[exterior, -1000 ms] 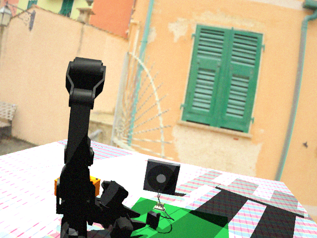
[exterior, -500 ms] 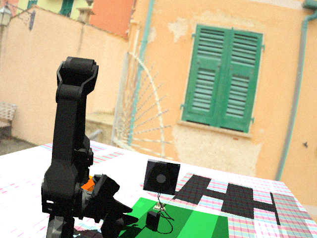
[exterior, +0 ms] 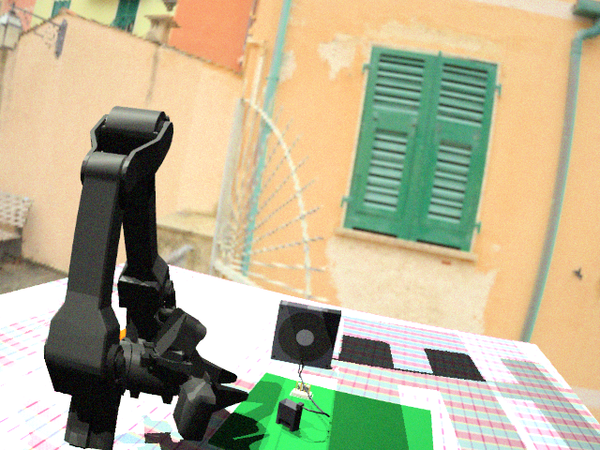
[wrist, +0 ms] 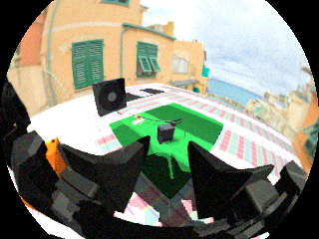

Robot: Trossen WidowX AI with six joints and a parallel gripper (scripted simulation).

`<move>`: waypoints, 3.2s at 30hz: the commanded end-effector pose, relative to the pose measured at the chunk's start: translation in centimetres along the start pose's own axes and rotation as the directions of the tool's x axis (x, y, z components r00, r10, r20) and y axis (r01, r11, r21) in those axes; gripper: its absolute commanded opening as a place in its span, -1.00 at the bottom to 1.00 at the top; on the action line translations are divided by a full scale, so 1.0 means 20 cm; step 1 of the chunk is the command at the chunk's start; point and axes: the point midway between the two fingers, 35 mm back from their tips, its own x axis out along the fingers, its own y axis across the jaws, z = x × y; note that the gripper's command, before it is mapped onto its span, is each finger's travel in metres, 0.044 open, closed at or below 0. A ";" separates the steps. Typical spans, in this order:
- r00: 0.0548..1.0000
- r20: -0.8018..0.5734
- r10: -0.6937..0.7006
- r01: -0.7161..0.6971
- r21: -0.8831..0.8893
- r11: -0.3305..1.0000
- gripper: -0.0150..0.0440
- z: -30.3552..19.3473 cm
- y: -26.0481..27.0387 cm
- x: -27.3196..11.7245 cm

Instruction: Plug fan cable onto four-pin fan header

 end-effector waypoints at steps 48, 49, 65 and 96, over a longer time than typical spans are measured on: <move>0.505 -0.764 0.402 -0.270 0.303 0.914 0.20 0.05 0.15 0.07; 0.490 -0.779 0.391 -0.258 0.299 0.919 0.20 0.05 0.15 0.07; 0.291 -0.948 0.125 -0.020 0.125 0.992 0.20 0.16 0.05 0.09; 0.246 -0.969 -0.022 -0.947 -0.236 -0.218 1.00 0.63 0.04 0.38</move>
